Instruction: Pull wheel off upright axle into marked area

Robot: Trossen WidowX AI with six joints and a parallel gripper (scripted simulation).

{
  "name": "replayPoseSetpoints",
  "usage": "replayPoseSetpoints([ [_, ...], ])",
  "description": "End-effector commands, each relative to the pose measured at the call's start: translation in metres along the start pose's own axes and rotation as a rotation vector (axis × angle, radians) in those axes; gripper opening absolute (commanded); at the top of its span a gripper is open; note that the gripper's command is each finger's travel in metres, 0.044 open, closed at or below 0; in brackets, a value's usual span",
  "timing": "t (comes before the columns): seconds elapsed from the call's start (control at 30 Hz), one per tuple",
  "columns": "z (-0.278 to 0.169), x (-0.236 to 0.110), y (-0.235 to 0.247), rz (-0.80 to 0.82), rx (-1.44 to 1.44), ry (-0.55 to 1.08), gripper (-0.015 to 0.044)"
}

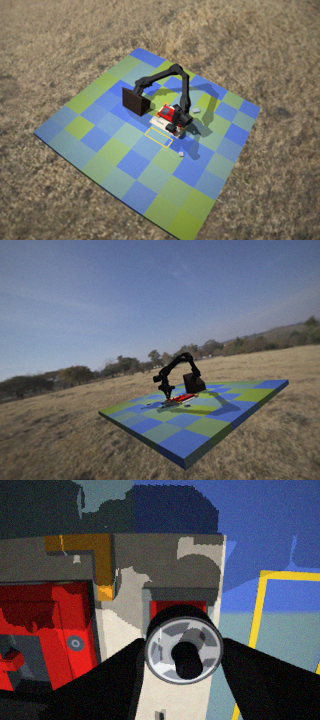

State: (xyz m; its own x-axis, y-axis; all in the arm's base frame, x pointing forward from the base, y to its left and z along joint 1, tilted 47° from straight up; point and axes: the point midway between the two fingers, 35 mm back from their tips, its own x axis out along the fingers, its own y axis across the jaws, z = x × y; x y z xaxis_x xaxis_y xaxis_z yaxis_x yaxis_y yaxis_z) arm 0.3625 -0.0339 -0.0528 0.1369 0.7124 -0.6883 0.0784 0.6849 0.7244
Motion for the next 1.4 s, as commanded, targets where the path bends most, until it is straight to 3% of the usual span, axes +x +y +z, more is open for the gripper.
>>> replayPoseSetpoints([
  [0.0, 0.000, 0.000, 0.000, 0.000, -0.003, 0.001, 0.0083],
  [0.13, 0.000, -0.002, 0.000, 0.000, -0.003, 0.001, 0.0000],
  [1.37, 0.000, -0.014, 0.000, 0.000, 0.000, -0.003, 0.0000],
])
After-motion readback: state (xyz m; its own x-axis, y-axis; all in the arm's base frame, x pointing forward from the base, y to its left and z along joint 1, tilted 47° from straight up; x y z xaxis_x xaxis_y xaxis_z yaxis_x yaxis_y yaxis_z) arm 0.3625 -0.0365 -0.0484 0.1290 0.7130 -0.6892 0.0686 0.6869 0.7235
